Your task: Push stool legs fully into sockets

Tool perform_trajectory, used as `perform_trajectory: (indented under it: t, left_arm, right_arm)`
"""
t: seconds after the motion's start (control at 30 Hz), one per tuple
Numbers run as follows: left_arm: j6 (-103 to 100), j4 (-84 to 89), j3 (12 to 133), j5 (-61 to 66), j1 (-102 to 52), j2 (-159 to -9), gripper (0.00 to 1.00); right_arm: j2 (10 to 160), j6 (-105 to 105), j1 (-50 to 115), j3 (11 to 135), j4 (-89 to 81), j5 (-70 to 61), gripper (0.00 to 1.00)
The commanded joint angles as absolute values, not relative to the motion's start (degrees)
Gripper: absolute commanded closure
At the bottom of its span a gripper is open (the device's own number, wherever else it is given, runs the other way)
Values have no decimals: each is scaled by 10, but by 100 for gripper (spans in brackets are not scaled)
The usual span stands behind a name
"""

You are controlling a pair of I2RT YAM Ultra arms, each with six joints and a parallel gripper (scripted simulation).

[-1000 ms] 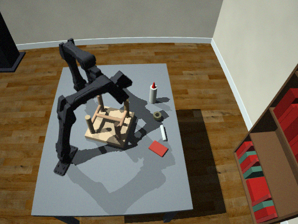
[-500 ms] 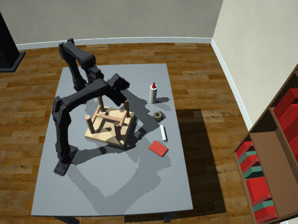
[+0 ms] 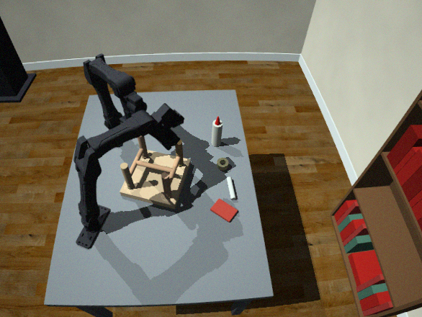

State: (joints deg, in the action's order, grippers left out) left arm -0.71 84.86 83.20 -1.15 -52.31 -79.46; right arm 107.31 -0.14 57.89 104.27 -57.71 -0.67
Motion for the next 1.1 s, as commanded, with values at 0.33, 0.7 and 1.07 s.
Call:
perform_trajectory:
  t: [0.33, 0.7, 1.07]
  left_arm:
    - [-13, 896, 930, -15, -530, -812, 100]
    - [-10, 900, 906, -14, -528, -771, 100]
    - [-10, 899, 906, -14, -528, -746, 100]
  right_arm:
    - [1064, -5, 578, 1067, -571, -4, 100]
    - [1050, -5, 576, 1067, -589, -4, 100]
    - [1034, -7, 575, 1094, -647, -7, 100]
